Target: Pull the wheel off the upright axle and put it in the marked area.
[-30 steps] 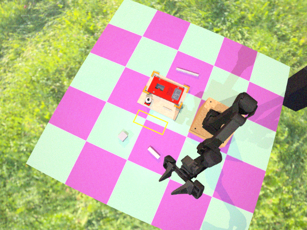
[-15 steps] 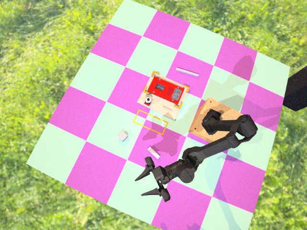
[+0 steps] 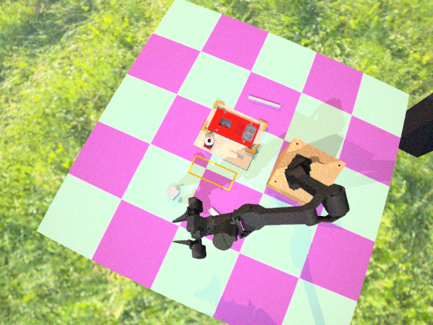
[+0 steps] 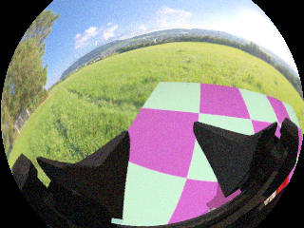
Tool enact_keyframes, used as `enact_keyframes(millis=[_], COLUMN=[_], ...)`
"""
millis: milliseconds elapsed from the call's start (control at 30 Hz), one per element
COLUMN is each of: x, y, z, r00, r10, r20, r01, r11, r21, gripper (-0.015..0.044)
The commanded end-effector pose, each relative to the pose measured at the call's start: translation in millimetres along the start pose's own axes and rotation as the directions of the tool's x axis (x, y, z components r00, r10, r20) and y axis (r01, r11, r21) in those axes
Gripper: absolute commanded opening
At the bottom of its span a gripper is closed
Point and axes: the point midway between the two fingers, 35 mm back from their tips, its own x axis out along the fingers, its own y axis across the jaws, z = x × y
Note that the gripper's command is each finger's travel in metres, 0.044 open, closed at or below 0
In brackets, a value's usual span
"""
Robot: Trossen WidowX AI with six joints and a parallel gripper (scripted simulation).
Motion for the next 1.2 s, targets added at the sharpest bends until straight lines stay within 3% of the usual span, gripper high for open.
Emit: enact_keyframes(millis=[0,367,667,967,1167], x=[9.0,26.9,17.5,-24.4,-66.1], y=[-18.7,-119.1,-213.9,-299.2,-343.1], z=[-3.6,-23.4,-46.1,-65.0,-73.2], r00=[0.998,0.918,0.733,0.492,0.369], r10=[-0.053,-0.334,-0.503,-0.51,-0.38], r20=[-0.039,-0.213,-0.458,-0.705,-0.848], r01=[0.053,0.354,0.637,0.868,0.903], r11=[0.999,0.933,0.743,0.342,-0.069], r21=[0.011,0.061,0.203,0.359,0.424], gripper=[0.03,0.03,0.03,0.03,0.03])
